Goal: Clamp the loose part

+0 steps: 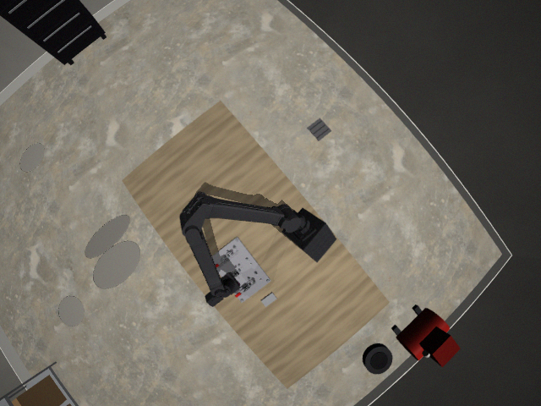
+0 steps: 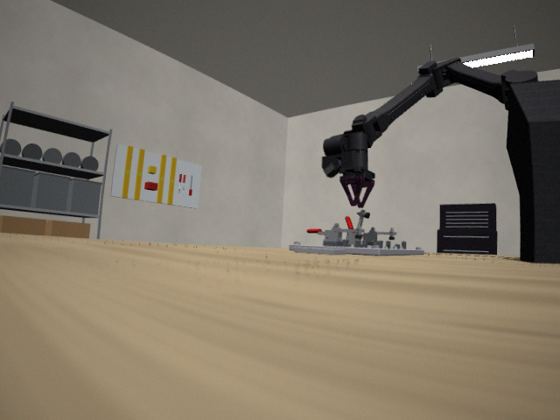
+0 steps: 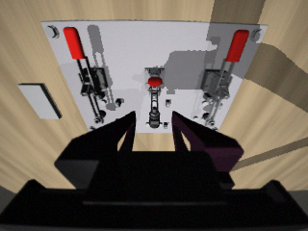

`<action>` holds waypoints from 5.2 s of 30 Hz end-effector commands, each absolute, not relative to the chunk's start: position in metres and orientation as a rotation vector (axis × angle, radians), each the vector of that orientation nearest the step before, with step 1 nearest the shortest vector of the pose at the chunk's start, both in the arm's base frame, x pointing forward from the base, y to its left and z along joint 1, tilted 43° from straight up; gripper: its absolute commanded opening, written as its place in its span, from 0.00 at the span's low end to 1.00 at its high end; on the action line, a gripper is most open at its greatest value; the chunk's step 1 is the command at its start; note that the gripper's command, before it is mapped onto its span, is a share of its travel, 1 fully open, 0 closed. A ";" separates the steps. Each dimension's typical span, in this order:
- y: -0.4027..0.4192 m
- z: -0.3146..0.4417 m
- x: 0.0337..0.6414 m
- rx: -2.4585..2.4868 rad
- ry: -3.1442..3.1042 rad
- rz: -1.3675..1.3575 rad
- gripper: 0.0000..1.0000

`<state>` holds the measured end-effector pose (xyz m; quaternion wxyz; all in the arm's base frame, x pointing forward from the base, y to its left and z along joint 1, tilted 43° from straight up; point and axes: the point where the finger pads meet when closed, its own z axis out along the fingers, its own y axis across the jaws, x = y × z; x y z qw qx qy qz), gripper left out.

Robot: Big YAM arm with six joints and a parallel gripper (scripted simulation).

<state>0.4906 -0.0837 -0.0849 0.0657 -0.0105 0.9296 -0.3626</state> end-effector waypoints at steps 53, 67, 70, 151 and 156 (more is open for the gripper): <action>-0.035 -0.022 0.507 -0.020 2.798 -1.093 0.45; -0.038 -0.028 0.507 -0.017 2.790 -1.087 0.45; -0.043 -0.036 0.501 -0.025 2.801 -1.094 0.45; -0.124 -0.120 0.527 -0.012 2.782 -1.083 0.45; -0.133 -0.130 0.527 -0.013 2.783 -1.084 0.45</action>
